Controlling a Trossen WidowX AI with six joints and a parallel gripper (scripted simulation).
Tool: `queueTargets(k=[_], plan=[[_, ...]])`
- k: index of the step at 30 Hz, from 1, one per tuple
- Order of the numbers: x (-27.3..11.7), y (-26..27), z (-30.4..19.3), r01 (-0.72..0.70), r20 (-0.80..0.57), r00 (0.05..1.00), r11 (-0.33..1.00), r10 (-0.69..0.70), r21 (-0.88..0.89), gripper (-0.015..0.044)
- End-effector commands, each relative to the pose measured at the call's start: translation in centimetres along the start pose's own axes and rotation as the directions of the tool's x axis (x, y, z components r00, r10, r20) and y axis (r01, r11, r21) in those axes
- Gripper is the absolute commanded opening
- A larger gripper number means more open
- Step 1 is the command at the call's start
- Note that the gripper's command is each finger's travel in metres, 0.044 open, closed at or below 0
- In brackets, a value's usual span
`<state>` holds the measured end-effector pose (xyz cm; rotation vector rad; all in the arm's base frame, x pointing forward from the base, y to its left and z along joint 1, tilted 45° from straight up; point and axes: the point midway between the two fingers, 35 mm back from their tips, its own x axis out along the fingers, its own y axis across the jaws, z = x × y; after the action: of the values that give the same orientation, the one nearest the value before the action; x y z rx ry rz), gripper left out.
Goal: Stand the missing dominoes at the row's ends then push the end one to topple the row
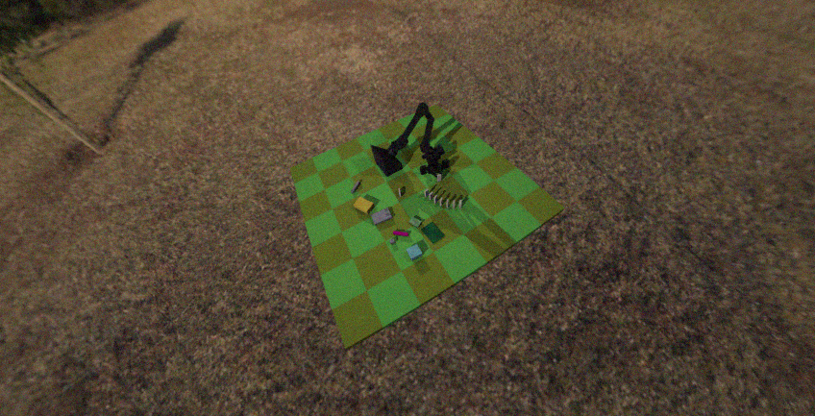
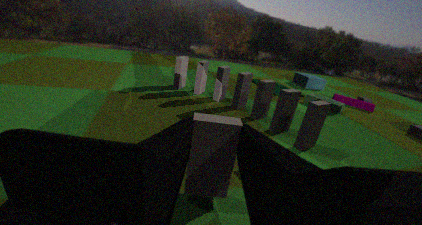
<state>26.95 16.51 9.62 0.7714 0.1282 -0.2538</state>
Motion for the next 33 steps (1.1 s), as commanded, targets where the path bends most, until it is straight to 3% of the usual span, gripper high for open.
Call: queueTargets(k=[1,13,23,28,33], plan=[[0.0,0.0,0.0,0.000,0.003,1.000,1.000,0.000,0.008,0.0133],[0.0,0.0,0.0,0.000,0.003,1.000,1.000,0.000,0.008,0.0440],[0.0,0.0,4.9,-0.001,0.002,1.000,1.000,0.001,0.000,0.0440],[0.1,0.1,5.0,0.000,-0.003,1.000,1.000,0.000,-0.005,0.0440],[2.8,1.4,3.9,0.016,-0.185,0.982,0.987,-0.045,-0.157,0.0440]])
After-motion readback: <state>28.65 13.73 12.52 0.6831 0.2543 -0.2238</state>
